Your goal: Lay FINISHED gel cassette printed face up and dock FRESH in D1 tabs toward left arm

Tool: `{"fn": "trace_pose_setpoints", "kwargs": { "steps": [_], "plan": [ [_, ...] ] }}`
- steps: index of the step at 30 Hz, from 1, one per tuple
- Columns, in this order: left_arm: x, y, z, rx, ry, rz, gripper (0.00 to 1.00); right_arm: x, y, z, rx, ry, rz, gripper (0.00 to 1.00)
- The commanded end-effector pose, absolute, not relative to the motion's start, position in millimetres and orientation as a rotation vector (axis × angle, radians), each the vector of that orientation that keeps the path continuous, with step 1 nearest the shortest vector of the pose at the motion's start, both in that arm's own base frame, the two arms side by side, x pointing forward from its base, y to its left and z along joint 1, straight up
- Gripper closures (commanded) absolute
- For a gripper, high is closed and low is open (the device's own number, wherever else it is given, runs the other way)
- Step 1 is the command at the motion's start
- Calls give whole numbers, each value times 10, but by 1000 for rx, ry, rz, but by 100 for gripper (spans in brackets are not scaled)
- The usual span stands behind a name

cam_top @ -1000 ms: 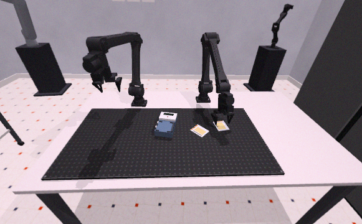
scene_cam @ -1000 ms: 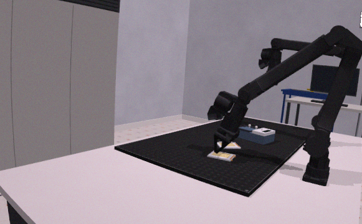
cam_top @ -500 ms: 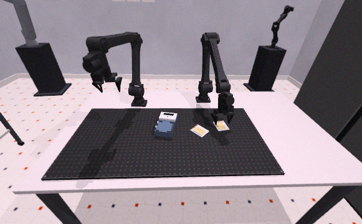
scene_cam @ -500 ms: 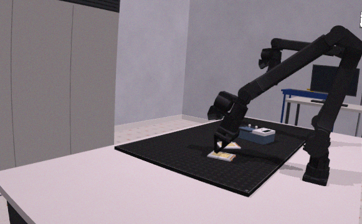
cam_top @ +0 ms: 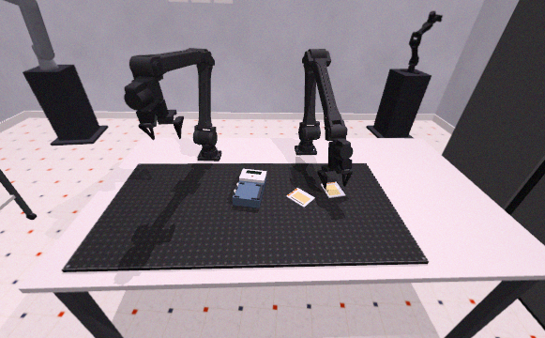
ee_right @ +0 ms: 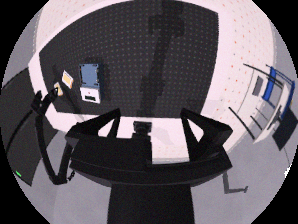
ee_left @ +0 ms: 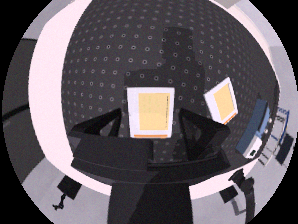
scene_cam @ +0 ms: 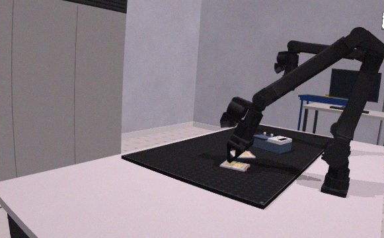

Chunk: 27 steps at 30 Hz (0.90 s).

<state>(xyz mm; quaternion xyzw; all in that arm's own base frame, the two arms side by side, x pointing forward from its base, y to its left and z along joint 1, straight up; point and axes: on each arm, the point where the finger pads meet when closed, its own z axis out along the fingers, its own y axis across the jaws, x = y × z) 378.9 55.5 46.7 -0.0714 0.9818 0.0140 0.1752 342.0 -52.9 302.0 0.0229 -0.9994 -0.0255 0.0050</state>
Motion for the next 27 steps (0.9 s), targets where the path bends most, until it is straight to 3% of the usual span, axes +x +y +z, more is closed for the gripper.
{"fn": "trace_pose_setpoints", "kwargs": {
  "steps": [1, 27],
  "plan": [
    [3908, 564, 598, -200, 2747, 43, 2, 3560, -547, 3253, 94, -3171, -72, 0],
    [3882, 560, 572, -200, 2752, 43, 2, 3560, -547, 3253, 94, -3171, -72, 0]
  ]
}}
